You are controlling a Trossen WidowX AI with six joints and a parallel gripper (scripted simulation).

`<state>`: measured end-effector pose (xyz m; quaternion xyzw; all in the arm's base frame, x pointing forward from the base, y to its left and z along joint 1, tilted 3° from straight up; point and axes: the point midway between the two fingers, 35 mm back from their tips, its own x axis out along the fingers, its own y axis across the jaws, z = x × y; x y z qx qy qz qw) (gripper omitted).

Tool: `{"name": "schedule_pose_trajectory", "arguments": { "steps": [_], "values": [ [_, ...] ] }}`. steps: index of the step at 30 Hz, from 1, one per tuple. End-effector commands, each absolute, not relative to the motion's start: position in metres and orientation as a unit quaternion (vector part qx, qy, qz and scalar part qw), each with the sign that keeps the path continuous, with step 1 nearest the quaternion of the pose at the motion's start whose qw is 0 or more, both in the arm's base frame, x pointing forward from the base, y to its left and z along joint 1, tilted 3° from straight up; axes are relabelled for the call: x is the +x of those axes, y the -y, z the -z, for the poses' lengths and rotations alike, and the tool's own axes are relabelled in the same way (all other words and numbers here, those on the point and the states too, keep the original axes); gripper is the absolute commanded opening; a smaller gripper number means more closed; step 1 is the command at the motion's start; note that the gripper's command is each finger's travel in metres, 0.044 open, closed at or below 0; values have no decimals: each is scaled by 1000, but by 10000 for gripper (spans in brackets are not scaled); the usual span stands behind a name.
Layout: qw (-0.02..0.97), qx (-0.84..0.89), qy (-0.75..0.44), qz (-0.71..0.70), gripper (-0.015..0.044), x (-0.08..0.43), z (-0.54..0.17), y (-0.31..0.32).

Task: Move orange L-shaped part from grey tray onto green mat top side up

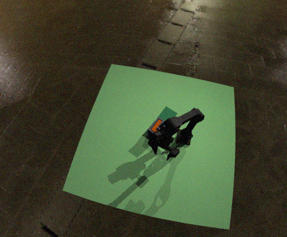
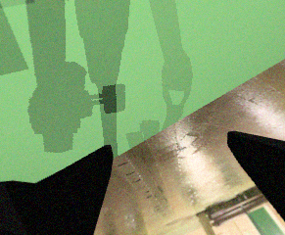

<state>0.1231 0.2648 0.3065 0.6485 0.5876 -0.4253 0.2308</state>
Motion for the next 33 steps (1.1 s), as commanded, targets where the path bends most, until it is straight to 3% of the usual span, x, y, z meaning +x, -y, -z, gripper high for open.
{"name": "schedule_pose_trajectory", "arguments": {
  "steps": [1,9,18,33],
  "values": [
    [236,648,-588,422,374,125,-306,-264],
    [427,589,-607,319,180,177,-271,-229],
    [644,382,-632,200,180,230,-225,-157],
    [726,98,-675,84,180,252,-185,-72]
  ]
}}
